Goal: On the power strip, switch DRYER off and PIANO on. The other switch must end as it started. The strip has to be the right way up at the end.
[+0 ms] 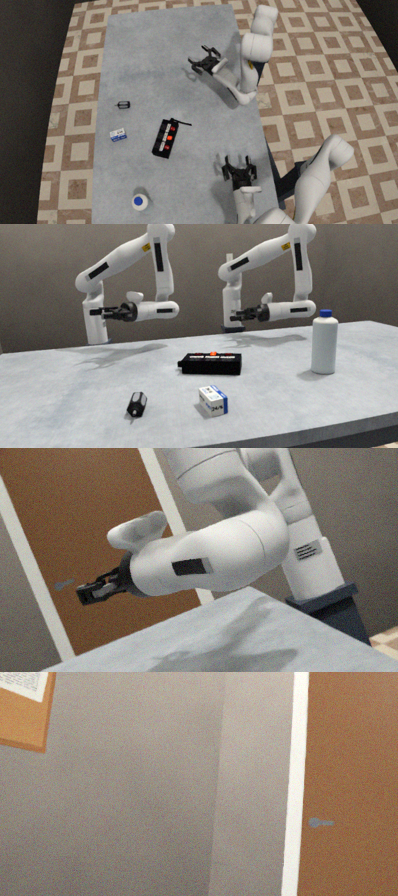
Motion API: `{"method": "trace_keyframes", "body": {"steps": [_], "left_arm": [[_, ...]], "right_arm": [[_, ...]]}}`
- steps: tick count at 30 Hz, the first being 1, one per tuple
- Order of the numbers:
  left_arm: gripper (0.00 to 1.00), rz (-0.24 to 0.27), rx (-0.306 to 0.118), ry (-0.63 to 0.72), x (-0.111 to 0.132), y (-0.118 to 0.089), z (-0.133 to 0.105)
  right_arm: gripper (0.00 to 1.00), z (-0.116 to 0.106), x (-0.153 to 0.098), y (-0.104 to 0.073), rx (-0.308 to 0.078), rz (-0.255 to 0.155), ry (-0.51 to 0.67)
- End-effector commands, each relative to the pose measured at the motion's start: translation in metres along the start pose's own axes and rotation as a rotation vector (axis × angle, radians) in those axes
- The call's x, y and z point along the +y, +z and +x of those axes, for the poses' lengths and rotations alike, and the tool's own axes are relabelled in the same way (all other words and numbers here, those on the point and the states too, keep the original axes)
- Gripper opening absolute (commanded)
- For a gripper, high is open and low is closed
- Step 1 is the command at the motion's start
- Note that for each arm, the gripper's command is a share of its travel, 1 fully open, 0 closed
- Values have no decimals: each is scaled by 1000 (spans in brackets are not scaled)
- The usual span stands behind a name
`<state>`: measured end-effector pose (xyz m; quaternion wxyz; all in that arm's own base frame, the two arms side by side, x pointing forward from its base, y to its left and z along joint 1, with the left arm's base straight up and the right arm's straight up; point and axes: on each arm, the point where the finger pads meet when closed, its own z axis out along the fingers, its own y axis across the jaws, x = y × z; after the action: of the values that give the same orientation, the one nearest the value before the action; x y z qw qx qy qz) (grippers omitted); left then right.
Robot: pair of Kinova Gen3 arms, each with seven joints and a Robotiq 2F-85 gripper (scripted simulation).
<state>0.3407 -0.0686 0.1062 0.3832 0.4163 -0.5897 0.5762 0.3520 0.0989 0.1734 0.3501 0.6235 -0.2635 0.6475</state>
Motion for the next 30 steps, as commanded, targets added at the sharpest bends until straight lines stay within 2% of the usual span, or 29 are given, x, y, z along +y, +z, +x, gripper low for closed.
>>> {"method": "trace_keyframes", "body": {"steps": [1, 10, 19, 25, 30], "left_arm": [[1000, 0, 0, 1, 0, 0, 0], [1000, 0, 0, 1, 0, 0, 0], [1000, 0, 0, 1, 0, 0, 0], [1000, 0, 0, 1, 0, 0, 0], [1000, 0, 0, 1, 0, 0, 0]], "right_arm": [[1000, 1, 0, 0, 0, 0, 1], [1000, 0, 1, 1, -1, -4, 2], [1000, -1, 4, 6, -10, -26, 6], [1000, -3, 10, 15, -25, -67, 14], [1000, -6, 18, 26, -44, -121, 26]]}}
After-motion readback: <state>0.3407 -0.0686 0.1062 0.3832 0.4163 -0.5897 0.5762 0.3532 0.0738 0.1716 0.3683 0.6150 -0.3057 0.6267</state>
